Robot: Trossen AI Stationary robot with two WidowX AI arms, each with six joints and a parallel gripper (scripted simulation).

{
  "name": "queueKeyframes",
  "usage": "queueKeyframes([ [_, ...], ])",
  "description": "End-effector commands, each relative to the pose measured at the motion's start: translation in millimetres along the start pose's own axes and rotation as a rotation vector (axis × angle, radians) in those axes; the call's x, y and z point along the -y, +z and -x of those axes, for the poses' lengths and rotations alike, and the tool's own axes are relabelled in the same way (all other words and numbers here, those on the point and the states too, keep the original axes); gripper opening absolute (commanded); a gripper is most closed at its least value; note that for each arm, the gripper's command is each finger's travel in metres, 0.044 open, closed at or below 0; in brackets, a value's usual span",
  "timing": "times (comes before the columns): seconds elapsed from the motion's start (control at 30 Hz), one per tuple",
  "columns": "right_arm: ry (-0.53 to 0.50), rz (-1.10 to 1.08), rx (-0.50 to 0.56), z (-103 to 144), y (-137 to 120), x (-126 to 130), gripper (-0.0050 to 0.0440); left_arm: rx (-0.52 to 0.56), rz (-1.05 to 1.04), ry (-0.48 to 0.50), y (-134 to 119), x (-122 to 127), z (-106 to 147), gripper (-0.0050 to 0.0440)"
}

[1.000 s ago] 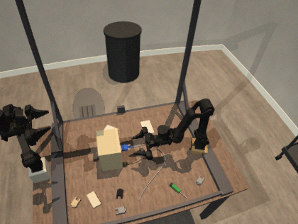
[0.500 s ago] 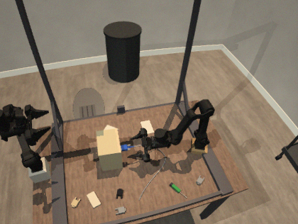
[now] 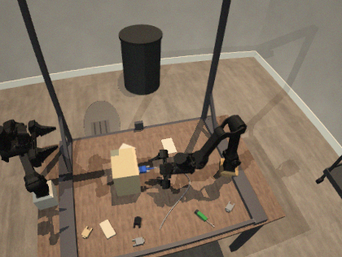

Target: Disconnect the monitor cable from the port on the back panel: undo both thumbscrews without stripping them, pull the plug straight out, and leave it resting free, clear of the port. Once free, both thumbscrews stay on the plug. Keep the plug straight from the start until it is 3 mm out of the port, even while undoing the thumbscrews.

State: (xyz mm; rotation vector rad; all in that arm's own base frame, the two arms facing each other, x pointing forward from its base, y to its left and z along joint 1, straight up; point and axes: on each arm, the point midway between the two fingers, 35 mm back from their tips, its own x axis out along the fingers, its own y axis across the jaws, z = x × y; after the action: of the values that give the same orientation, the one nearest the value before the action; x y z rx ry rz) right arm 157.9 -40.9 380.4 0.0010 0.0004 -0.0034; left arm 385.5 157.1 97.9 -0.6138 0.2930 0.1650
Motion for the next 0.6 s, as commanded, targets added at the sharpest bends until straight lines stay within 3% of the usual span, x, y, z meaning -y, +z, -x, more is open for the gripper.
queueKeyframes([
  [0.0,0.003,0.007,0.002,0,3,-1,0.0440,-0.003,0.053,-0.034,14,2,0,0.0440],
  [0.57,0.003,0.007,0.002,0,3,-1,0.0440,-0.091,0.254,-0.100,25,-3,4,0.0440],
])
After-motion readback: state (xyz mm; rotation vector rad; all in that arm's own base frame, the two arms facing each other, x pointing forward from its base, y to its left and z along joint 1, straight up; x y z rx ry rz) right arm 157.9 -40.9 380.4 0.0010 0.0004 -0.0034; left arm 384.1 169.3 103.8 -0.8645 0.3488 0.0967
